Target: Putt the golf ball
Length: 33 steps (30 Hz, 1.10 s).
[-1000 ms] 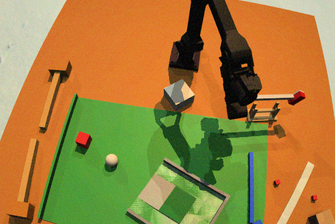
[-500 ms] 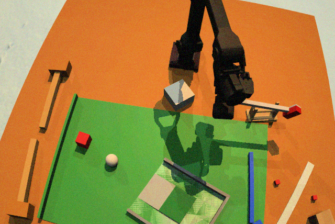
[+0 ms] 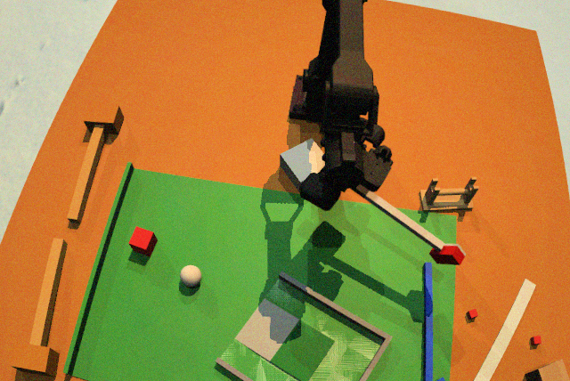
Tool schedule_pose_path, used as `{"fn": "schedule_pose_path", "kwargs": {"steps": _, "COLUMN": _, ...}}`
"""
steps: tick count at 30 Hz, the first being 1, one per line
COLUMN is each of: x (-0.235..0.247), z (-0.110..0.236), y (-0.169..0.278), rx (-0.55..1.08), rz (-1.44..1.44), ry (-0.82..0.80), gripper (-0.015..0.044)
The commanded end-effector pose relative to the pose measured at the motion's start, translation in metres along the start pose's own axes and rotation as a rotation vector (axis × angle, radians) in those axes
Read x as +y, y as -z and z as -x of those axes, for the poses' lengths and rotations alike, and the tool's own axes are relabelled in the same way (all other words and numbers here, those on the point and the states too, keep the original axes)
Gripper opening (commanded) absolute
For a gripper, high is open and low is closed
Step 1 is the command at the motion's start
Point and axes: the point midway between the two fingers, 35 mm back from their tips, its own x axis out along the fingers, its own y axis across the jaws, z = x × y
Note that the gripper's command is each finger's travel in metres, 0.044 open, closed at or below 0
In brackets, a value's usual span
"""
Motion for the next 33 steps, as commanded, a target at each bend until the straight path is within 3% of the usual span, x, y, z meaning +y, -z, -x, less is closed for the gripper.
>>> {"fn": "schedule_pose_path", "kwargs": {"steps": 1, "x": -0.015, "z": 0.007, "y": 0.014, "rx": 0.0, "rz": -0.125, "ry": 0.027, "gripper": 0.0}}
{"fn": "schedule_pose_path", "kwargs": {"steps": 33, "x": -0.07, "z": 0.043, "y": 0.166, "rx": 0.083, "rz": -1.181, "ry": 0.132, "gripper": 0.0}}
